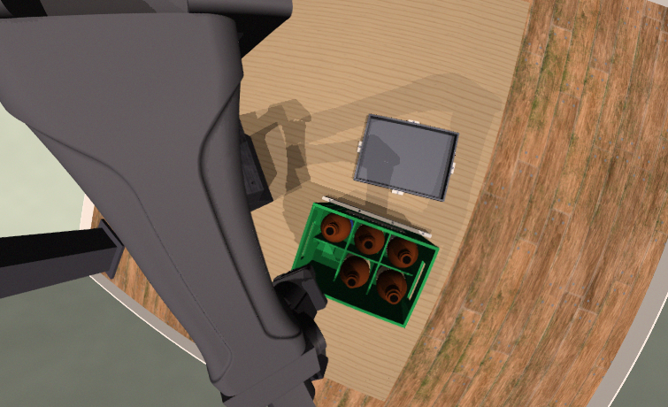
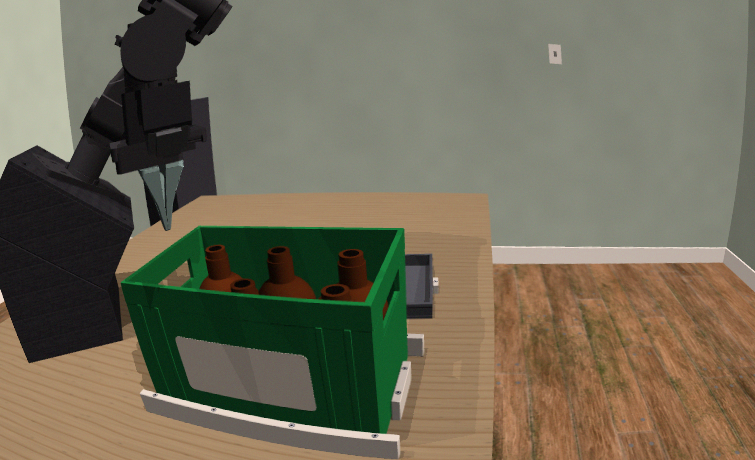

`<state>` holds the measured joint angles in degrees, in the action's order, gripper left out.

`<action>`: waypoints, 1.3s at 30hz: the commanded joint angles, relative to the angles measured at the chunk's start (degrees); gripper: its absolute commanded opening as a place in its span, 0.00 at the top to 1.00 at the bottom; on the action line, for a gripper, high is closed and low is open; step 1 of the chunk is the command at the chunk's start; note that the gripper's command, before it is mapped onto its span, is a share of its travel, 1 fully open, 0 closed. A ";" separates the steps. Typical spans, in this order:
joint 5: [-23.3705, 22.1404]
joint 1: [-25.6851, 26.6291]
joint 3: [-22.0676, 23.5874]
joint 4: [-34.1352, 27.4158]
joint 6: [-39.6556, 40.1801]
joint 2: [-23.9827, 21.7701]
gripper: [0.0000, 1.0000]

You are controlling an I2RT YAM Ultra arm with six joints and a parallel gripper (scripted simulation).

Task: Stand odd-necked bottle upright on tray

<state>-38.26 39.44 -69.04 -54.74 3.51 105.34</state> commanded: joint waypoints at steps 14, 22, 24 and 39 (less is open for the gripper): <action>-0.35 1.64 -1.59 -0.44 0.42 -1.97 1.00; -0.35 1.64 -1.59 -0.44 0.42 -1.97 1.00; -0.35 1.55 -1.50 -0.39 0.08 -2.11 1.00; 0.83 -10.18 11.46 1.80 -13.52 -19.65 1.00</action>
<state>-38.09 28.49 -58.39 -53.80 -7.03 86.91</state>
